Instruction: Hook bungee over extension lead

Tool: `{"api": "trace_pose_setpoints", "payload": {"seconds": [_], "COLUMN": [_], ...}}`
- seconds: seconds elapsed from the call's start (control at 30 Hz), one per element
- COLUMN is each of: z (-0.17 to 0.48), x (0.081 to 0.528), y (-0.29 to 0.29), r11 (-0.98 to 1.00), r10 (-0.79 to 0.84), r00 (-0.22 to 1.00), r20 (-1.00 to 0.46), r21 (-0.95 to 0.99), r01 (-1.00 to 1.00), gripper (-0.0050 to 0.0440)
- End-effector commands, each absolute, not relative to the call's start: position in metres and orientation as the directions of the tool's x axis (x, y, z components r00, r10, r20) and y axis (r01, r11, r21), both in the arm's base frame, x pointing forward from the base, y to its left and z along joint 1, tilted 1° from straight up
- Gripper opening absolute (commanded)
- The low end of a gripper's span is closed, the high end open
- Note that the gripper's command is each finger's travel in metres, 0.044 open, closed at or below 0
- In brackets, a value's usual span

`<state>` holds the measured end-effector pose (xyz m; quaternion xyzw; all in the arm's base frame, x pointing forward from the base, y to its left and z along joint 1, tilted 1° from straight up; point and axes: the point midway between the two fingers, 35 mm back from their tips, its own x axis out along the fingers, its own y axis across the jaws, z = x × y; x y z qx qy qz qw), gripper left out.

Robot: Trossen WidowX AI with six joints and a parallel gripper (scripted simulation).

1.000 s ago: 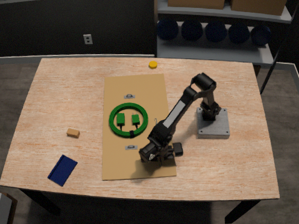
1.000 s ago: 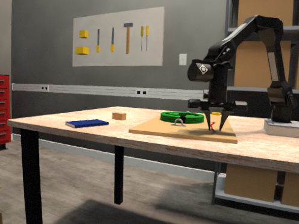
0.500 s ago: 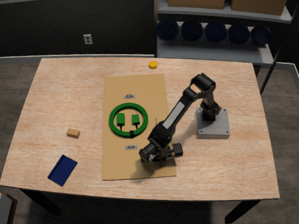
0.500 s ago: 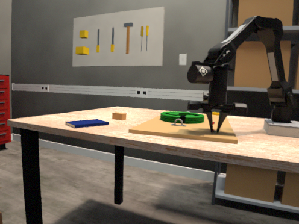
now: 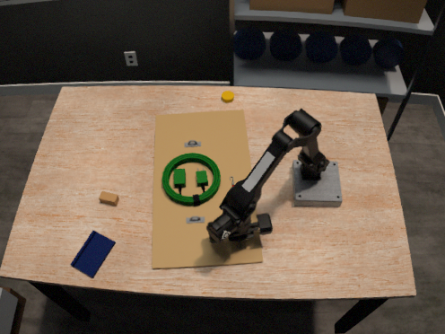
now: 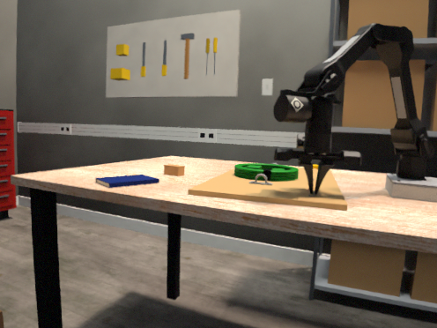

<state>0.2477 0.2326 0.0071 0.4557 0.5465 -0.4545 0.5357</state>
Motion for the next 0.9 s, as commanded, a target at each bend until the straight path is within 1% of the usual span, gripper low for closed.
{"api": "trace_pose_setpoints", "payload": {"seconds": [0.0, 0.23, 0.37, 0.5, 0.57, 0.8, 0.87], "z": [0.025, 0.06, 0.064, 0.06, 0.061, 0.058, 0.058], "x": [0.253, 0.254, 0.253, 0.254, 0.261, 0.288, 0.288], "y": [0.239, 0.236, 0.236, 0.231, 0.228, 0.207, 0.207], "r11": [0.169, 0.17, 0.171, 0.17, 0.168, 0.149, 0.149], "r10": [0.046, 0.046, 0.046, 0.034, 0.042, 0.051, 0.051], "r00": [0.022, 0.022, 0.022, 0.018, 0.037, 0.094, 0.094], "r20": [-0.999, -0.999, -0.999, -0.999, -0.998, -0.994, -0.994], "r21": [0.029, 0.03, 0.03, 0.023, 0.044, 0.1, 0.1], "r01": [0.985, 0.985, 0.985, 0.985, 0.985, 0.984, 0.984], "gripper": [-0.0001, -0.0004, -0.0005, -0.0035, -0.005, -0.005, -0.005]}}
